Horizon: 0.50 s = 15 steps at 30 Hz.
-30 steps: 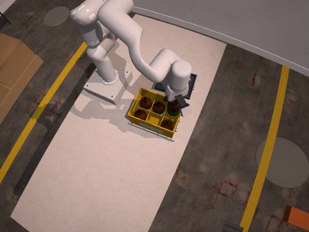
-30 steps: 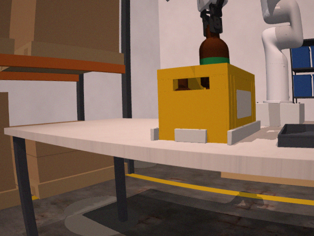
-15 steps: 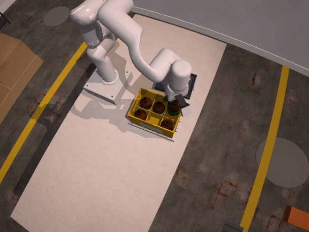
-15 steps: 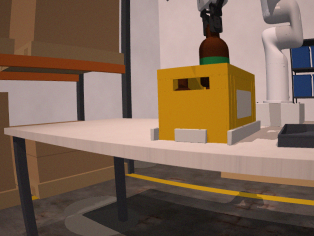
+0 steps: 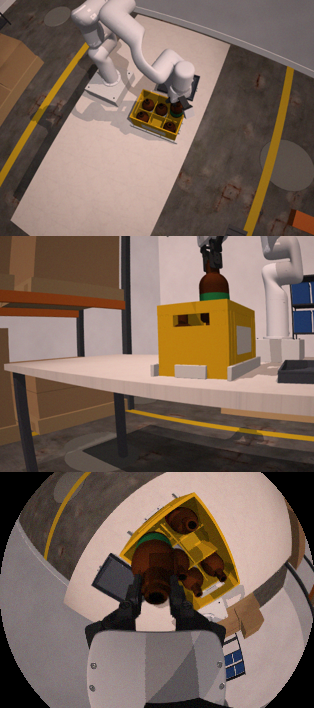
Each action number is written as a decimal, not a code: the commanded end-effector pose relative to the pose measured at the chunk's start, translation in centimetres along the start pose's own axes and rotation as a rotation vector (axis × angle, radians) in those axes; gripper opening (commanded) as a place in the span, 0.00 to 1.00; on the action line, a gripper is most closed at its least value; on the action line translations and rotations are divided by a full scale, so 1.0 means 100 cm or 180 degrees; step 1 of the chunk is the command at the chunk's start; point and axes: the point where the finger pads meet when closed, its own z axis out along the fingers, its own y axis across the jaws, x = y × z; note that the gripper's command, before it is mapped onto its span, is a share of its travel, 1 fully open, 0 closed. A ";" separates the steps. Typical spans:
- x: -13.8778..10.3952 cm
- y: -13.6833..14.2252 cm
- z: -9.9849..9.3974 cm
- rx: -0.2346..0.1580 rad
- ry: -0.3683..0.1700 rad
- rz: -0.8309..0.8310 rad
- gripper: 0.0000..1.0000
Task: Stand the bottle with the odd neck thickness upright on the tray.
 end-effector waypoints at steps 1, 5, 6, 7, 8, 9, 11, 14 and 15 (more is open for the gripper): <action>0.001 -0.001 -0.003 0.0008 0.0012 0.0000 0.00; 0.001 -0.001 -0.004 0.0008 0.0012 0.0000 0.00; 0.001 -0.001 -0.005 0.0008 0.0012 0.0000 0.00; 0.001 0.000 -0.005 0.0008 0.0012 0.0000 0.00; 0.001 0.000 -0.006 0.0008 0.0012 0.0000 0.00; 0.001 0.000 -0.007 0.0008 0.0012 0.0000 0.00; 0.001 0.000 -0.008 0.0008 0.0012 0.0000 0.00; 0.001 0.000 -0.011 0.0008 0.0012 0.0000 0.00; 0.001 0.000 -0.012 0.0008 0.0012 0.0000 0.00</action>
